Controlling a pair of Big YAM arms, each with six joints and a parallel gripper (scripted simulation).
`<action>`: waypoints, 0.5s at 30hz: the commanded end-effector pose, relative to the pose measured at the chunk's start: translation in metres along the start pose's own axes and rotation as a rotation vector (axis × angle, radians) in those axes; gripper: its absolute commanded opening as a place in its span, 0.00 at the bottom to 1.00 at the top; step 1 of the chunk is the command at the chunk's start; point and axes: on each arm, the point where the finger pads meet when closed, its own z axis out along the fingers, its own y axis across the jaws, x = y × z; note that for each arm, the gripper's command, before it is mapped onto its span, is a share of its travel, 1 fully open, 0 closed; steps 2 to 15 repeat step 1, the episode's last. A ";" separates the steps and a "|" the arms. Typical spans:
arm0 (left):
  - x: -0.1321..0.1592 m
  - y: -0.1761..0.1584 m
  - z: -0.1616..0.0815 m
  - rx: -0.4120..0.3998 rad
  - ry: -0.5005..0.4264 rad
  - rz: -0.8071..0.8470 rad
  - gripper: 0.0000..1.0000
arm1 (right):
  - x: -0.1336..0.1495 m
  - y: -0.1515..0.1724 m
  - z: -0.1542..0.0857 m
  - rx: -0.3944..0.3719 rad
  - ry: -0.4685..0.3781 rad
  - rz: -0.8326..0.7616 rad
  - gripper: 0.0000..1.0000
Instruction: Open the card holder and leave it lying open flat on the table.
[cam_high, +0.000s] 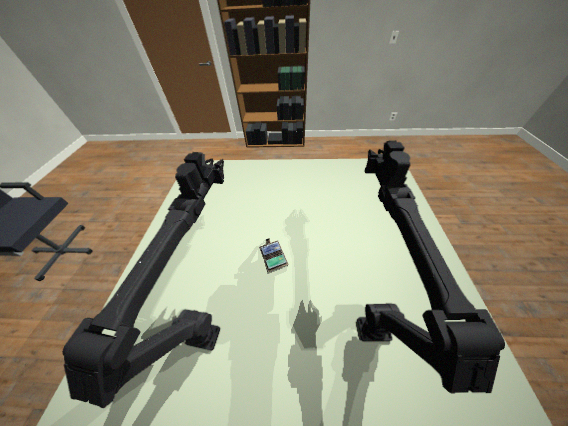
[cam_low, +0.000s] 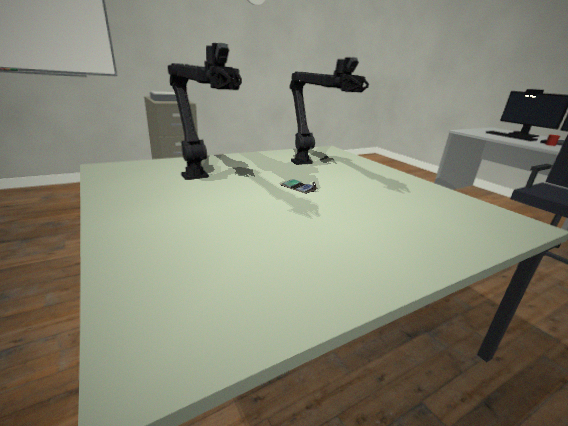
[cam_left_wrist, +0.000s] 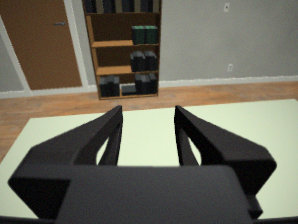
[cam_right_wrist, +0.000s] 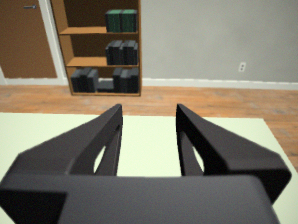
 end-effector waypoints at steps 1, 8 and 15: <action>-0.019 0.004 -0.003 -0.008 -0.021 0.007 0.43 | -0.027 0.000 0.008 0.000 -0.031 0.000 0.36; -0.019 0.004 -0.003 -0.008 -0.021 0.007 0.43 | -0.027 0.000 0.008 0.000 -0.031 0.000 0.36; -0.019 0.004 -0.003 -0.008 -0.021 0.007 0.43 | -0.027 0.000 0.008 0.000 -0.031 0.000 0.36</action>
